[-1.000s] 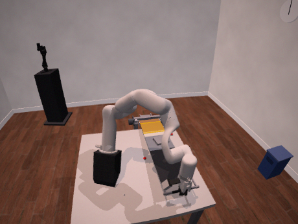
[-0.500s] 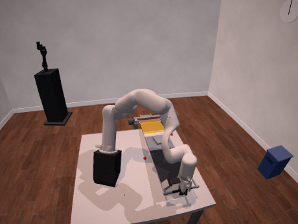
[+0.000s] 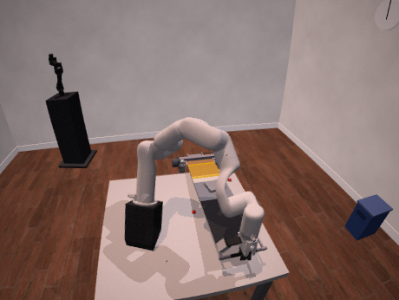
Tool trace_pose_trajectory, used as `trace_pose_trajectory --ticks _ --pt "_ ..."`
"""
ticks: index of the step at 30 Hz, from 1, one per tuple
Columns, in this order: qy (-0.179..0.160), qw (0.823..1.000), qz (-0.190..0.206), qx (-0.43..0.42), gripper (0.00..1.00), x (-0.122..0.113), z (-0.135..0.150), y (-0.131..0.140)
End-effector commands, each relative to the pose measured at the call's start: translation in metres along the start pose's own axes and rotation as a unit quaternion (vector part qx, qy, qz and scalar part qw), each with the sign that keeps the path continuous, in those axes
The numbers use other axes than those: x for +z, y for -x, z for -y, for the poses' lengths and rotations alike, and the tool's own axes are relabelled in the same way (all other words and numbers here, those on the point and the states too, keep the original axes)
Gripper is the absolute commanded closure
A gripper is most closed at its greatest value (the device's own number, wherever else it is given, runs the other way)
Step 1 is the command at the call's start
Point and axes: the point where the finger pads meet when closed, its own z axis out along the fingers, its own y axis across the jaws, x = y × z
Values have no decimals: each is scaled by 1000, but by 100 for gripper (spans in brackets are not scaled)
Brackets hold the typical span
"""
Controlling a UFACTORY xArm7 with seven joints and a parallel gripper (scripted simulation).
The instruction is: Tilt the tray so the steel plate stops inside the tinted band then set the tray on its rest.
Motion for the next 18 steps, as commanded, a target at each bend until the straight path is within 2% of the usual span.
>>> trace_pose_trajectory --ticks 1,4,7,9,11,14,18 --pt "0 1000 1 0 100 12 4 2" --pt "0 1000 1 0 100 9 3 2" --pt "0 1000 1 0 100 -33 -2 1" --pt "0 1000 1 0 100 -48 -4 1" --pt "0 1000 1 0 100 -33 -2 1" --pt "0 1000 1 0 100 9 3 2" --pt "0 1000 1 0 100 13 4 2"
